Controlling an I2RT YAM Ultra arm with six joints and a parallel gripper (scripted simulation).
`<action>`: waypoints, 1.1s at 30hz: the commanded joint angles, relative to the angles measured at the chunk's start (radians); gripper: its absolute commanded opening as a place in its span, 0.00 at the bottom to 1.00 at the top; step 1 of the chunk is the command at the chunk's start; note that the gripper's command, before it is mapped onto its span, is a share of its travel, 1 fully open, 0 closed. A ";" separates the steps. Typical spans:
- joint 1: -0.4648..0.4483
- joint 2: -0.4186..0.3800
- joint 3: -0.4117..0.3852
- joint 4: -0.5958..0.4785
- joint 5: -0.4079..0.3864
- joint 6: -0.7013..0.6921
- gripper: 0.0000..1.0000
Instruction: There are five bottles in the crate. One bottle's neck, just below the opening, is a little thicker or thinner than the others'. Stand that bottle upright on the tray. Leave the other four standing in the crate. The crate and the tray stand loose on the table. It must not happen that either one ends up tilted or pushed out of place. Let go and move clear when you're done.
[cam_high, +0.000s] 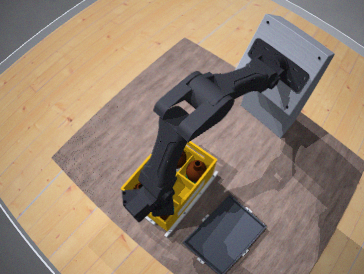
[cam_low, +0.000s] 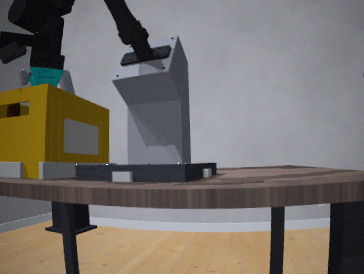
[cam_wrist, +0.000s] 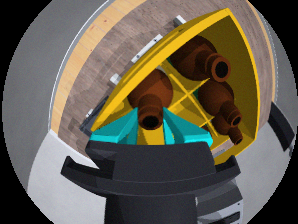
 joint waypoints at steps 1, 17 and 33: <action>-0.005 -0.030 0.028 0.014 0.004 0.003 0.00; -0.005 -0.029 0.028 0.010 0.004 0.003 0.61; -0.005 -0.029 0.028 0.010 0.004 0.003 0.61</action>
